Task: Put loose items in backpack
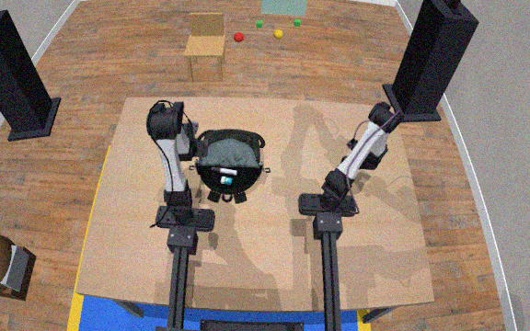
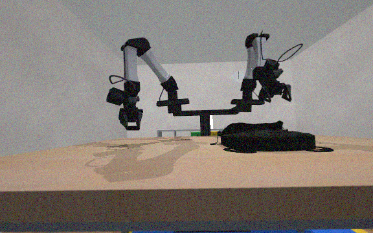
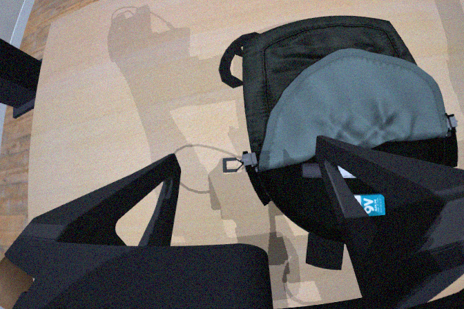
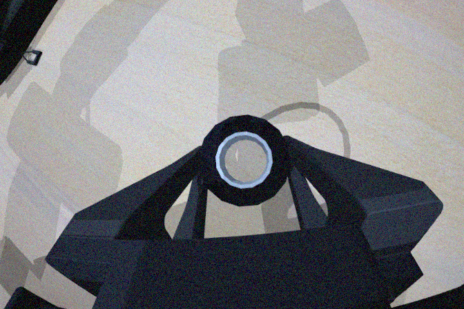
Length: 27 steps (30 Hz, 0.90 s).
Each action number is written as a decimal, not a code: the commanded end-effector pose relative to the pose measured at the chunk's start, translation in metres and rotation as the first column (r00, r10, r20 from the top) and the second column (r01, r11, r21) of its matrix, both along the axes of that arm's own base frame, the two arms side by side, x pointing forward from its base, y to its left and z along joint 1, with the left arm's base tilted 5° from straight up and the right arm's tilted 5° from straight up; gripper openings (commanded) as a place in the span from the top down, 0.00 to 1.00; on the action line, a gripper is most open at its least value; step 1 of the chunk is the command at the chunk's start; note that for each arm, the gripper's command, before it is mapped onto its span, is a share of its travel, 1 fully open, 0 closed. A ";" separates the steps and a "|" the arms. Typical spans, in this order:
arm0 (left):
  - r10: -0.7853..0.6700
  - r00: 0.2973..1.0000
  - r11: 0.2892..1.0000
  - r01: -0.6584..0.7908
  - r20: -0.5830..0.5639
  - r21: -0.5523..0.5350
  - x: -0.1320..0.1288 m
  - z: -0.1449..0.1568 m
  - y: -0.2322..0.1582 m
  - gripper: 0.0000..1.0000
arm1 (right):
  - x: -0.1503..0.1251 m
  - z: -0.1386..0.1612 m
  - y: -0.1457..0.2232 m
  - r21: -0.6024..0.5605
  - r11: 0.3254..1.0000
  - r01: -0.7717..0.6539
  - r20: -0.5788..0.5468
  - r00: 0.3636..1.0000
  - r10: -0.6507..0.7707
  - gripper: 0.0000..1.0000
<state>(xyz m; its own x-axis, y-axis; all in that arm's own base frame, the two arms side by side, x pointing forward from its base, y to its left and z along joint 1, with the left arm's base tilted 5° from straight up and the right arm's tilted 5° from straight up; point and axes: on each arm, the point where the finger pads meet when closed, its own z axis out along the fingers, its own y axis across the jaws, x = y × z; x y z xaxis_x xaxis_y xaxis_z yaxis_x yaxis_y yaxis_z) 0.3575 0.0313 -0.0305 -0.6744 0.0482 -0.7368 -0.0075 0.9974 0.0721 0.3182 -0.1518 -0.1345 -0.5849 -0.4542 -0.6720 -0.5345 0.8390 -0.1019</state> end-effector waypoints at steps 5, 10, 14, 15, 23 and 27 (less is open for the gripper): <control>-0.012 1.000 1.000 0.012 0.024 -0.001 0.004 0.007 -0.001 0.10 | 0.000 0.049 -0.001 -0.006 1.000 -0.008 0.012 1.000 0.008 0.58; -0.012 1.000 1.000 0.012 0.024 -0.001 0.004 0.007 -0.001 0.10 | -0.004 0.057 0.004 -0.002 1.000 -0.011 0.006 1.000 0.011 0.58; -0.012 1.000 1.000 0.012 0.024 -0.001 0.004 0.007 -0.001 0.10 | -0.007 0.036 0.009 0.026 1.000 -0.013 -0.026 1.000 0.014 0.58; -0.012 1.000 1.000 0.012 0.024 -0.001 0.004 0.007 -0.001 0.10 | 0.002 0.031 0.002 0.000 1.000 -0.013 0.002 1.000 0.013 0.58; -0.012 1.000 1.000 0.012 0.024 -0.001 0.004 0.007 -0.001 0.10 | 0.005 -0.019 0.003 0.005 1.000 -0.008 -0.005 1.000 0.008 0.58; -0.012 1.000 1.000 0.012 0.024 -0.001 0.004 0.007 -0.001 0.10 | 0.005 -0.030 0.002 0.005 1.000 -0.005 -0.005 1.000 0.005 0.58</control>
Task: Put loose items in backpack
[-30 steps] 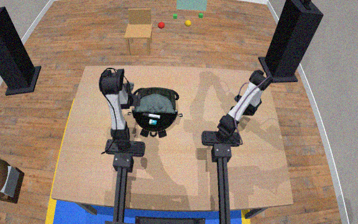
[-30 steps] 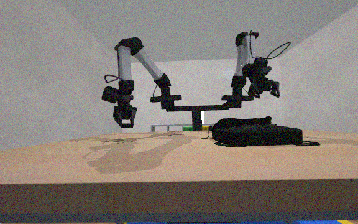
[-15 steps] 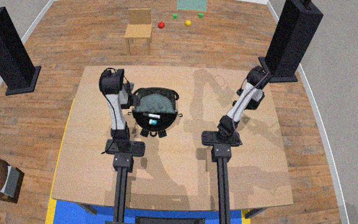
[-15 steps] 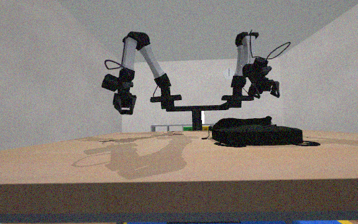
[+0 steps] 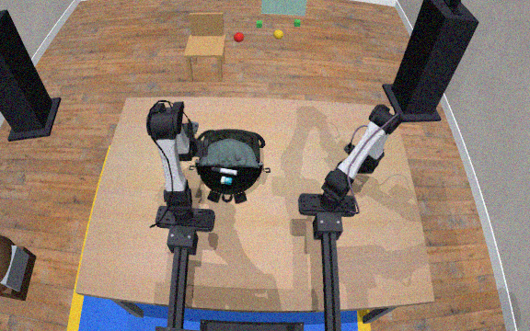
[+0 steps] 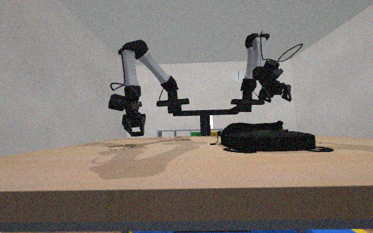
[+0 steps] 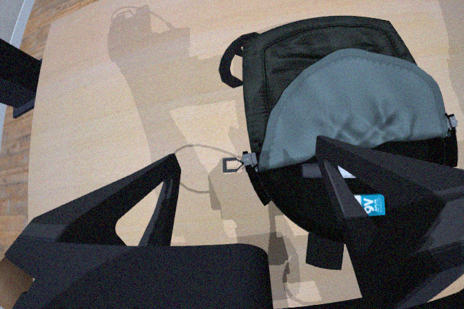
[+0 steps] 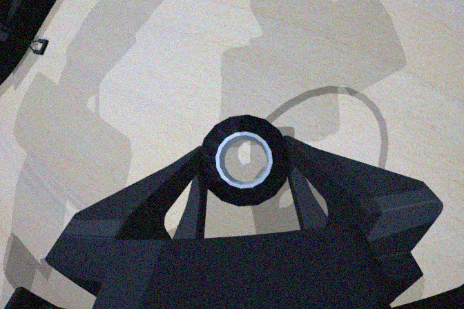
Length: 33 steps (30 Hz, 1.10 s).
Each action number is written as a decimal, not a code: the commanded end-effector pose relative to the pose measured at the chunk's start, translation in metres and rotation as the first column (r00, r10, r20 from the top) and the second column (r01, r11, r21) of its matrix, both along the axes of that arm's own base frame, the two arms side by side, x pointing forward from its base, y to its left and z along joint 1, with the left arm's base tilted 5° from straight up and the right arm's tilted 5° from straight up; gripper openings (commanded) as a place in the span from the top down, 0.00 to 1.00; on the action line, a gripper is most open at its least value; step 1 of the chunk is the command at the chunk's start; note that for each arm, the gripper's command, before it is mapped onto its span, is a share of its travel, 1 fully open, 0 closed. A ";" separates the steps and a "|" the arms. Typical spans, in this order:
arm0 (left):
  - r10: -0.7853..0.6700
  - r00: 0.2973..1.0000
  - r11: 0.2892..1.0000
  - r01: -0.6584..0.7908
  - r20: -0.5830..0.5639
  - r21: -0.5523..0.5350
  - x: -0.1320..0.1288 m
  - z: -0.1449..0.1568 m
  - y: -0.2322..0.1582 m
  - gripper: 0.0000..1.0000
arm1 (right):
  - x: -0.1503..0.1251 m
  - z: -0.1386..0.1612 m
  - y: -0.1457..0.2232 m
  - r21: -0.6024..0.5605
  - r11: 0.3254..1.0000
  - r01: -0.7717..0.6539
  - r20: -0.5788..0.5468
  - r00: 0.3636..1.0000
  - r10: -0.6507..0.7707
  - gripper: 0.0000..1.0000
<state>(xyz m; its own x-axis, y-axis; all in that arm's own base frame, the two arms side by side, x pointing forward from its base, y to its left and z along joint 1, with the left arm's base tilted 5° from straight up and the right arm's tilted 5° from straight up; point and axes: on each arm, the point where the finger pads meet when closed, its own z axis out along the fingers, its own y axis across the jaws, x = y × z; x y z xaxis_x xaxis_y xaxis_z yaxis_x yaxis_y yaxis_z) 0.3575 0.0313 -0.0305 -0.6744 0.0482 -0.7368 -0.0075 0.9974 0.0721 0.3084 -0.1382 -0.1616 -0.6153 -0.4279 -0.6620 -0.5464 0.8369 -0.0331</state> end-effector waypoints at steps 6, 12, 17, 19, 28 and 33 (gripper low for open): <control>-0.012 1.000 1.000 0.012 0.024 -0.001 0.004 0.007 -0.001 0.10 | 0.016 -0.013 -0.012 -0.043 0.999 0.005 0.049 0.999 -0.003 0.58; -0.012 1.000 1.000 0.012 0.024 -0.001 0.004 0.007 -0.001 0.10 | 0.017 -0.030 -0.012 -0.043 0.999 0.004 0.048 0.999 -0.002 0.58; -0.012 1.000 1.000 0.012 0.024 -0.001 0.004 0.007 -0.001 0.10 | 0.018 -0.043 -0.013 -0.042 0.999 0.004 0.048 0.999 -0.002 0.58; -0.012 1.000 1.000 0.012 0.024 -0.001 0.004 0.007 -0.001 0.10 | 0.018 -0.043 -0.013 -0.042 0.999 0.004 0.048 0.999 -0.002 0.58; -0.012 1.000 1.000 0.012 0.024 -0.001 0.004 0.007 -0.001 0.10 | 0.020 -0.038 -0.016 -0.047 0.999 0.004 0.056 0.998 -0.002 0.37; -0.012 1.000 1.000 0.012 0.024 -0.001 0.004 0.007 -0.001 0.10 | 0.021 -0.038 -0.015 -0.047 0.999 0.004 0.056 0.998 -0.002 0.37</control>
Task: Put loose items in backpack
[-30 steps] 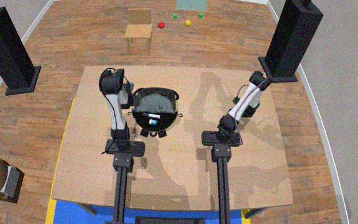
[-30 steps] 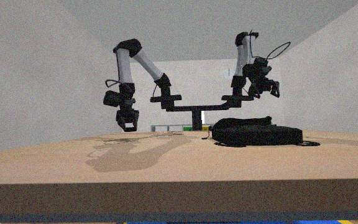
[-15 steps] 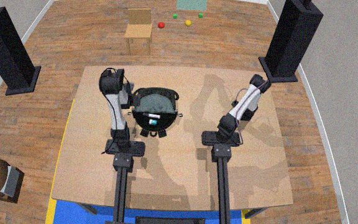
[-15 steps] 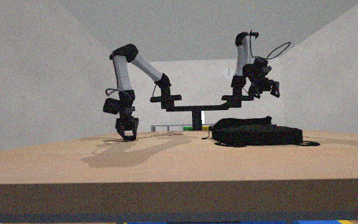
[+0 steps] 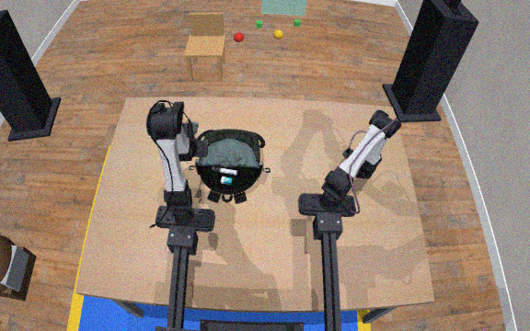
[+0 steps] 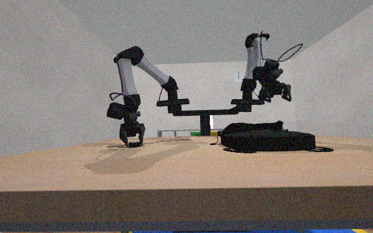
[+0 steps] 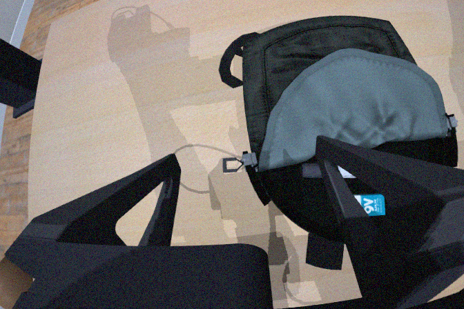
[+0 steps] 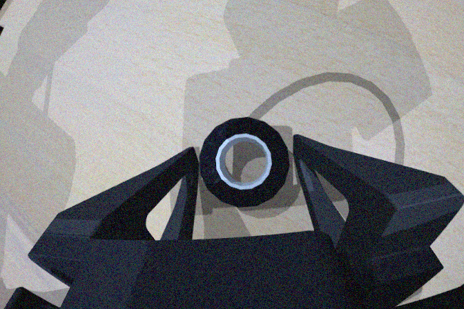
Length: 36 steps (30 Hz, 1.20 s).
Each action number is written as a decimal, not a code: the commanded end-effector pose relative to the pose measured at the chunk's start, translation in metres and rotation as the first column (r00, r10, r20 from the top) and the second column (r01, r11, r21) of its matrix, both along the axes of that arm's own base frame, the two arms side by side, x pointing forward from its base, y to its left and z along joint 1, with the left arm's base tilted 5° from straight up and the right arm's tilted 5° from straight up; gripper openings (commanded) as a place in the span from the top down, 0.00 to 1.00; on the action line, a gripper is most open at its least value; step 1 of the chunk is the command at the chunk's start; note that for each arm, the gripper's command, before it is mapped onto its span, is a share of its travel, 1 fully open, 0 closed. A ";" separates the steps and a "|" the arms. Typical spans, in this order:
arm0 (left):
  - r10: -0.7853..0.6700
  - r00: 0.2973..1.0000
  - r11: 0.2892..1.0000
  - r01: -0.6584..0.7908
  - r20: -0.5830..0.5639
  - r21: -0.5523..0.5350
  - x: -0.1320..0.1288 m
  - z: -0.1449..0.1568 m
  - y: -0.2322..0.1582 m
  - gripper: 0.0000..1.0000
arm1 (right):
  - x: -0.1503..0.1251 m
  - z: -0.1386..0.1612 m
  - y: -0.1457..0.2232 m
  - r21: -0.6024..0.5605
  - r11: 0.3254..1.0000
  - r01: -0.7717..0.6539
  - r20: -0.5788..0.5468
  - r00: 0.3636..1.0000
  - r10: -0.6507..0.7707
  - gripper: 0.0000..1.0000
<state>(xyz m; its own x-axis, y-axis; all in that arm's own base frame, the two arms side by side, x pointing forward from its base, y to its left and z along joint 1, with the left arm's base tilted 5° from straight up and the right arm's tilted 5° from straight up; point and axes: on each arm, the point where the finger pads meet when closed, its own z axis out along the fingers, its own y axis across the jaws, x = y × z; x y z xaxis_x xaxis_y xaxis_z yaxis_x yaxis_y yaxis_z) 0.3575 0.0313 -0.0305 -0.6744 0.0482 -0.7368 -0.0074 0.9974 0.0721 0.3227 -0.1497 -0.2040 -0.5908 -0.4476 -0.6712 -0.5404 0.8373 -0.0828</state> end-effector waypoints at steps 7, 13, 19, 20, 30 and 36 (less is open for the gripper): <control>-0.012 1.000 1.000 0.012 0.024 -0.001 0.004 0.007 -0.001 0.10 | 0.007 0.025 -0.002 -0.018 1.000 -0.002 0.014 1.000 0.002 0.10; -0.012 1.000 1.000 0.012 0.024 -0.001 0.004 0.007 -0.001 0.10 | 0.002 0.055 -0.001 -0.020 1.000 0.000 0.014 1.000 0.000 0.10; -0.012 1.000 1.000 0.012 0.024 -0.001 0.004 0.007 -0.001 0.10 | 0.000 0.067 0.000 -0.020 1.000 0.000 0.014 1.000 0.000 0.10; -0.012 1.000 1.000 0.012 0.024 -0.001 0.004 0.007 -0.001 0.10 | 0.000 0.067 0.000 -0.020 1.000 0.000 0.014 1.000 0.000 0.10; -0.012 1.000 1.000 0.012 0.024 -0.001 0.004 0.007 -0.001 0.10 | 0.008 0.072 -0.003 -0.255 0.967 0.012 -0.308 0.947 -0.093 0.24; -0.012 1.000 1.000 0.012 0.024 -0.001 0.004 0.007 -0.001 0.10 | -0.009 0.055 0.001 -0.281 0.960 -0.010 -0.422 0.899 -0.114 0.24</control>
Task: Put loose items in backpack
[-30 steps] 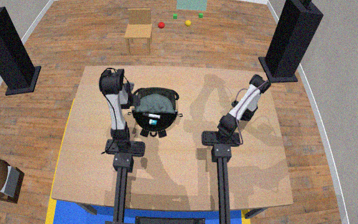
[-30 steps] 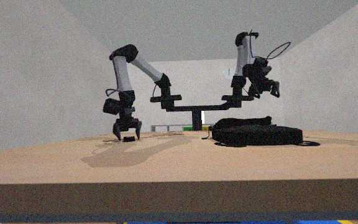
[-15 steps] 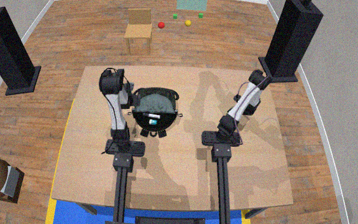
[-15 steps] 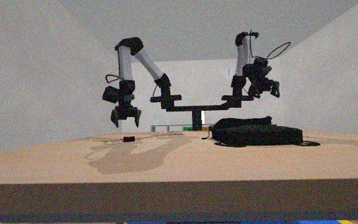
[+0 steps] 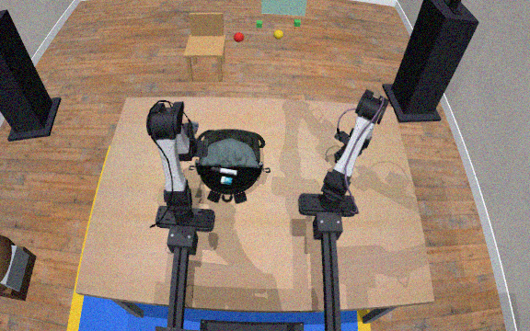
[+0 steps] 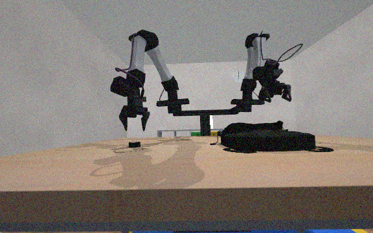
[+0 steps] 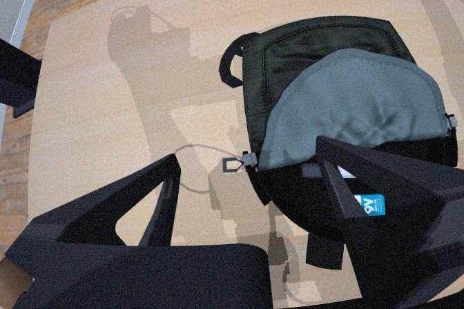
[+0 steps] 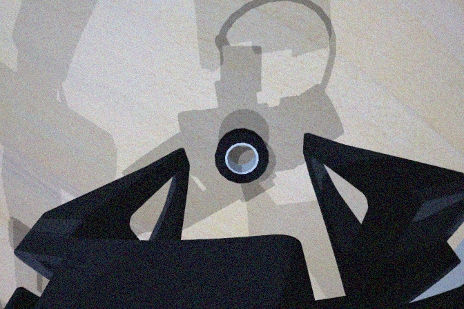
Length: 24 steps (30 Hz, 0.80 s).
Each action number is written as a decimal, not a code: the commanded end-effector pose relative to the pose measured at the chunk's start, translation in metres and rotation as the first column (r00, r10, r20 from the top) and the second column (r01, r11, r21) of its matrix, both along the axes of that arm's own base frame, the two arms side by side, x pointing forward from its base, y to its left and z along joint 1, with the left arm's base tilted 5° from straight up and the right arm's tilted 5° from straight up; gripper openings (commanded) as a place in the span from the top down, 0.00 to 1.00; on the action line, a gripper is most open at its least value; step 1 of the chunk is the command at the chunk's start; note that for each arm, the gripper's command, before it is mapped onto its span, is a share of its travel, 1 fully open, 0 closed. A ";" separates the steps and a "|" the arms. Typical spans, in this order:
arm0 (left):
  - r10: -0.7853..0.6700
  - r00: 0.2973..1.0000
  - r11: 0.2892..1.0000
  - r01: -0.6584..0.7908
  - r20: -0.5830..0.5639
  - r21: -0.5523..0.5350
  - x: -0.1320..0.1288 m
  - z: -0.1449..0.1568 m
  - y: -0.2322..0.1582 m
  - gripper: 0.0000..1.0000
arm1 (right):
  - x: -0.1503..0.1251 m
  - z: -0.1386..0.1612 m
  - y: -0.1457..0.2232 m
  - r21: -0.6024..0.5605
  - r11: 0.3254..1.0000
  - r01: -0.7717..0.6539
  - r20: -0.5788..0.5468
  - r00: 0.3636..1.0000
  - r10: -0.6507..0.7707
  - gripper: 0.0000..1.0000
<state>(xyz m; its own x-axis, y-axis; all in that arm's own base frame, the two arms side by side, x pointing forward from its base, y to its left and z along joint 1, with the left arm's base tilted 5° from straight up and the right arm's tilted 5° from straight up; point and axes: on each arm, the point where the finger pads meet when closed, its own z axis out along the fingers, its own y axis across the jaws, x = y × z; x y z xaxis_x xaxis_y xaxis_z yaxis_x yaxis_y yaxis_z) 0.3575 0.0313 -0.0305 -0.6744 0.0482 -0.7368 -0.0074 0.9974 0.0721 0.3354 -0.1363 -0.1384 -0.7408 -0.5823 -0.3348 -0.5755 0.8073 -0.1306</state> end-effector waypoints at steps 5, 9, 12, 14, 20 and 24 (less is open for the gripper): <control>-0.012 1.000 1.000 0.012 0.024 -0.001 0.004 0.007 -0.001 0.10 | -0.026 -0.011 -0.017 -0.038 0.996 0.081 -0.145 0.986 -0.086 0.24; -0.012 1.000 1.000 0.012 0.024 -0.001 0.004 0.007 -0.001 0.10 | -0.024 -0.011 -0.013 -0.038 0.997 0.069 -0.145 0.987 -0.074 0.24; -0.012 1.000 1.000 0.012 0.024 -0.001 0.004 0.007 -0.001 0.10 | -0.023 -0.011 -0.012 -0.038 0.997 0.067 -0.145 0.987 -0.071 0.24; -0.012 1.000 1.000 0.012 0.024 -0.001 0.004 0.007 -0.001 0.10 | -0.017 -0.017 -0.015 -0.049 0.996 0.069 -0.122 0.990 -0.074 0.24; -0.012 1.000 1.000 0.012 0.024 -0.001 0.004 0.007 -0.001 0.10 | -0.017 -0.031 -0.015 -0.048 0.997 0.068 -0.126 0.989 -0.073 0.24; -0.012 1.000 1.000 0.012 0.024 -0.001 0.004 0.007 -0.001 0.10 | -0.015 -0.045 -0.014 -0.048 0.997 0.067 -0.126 0.989 -0.073 0.24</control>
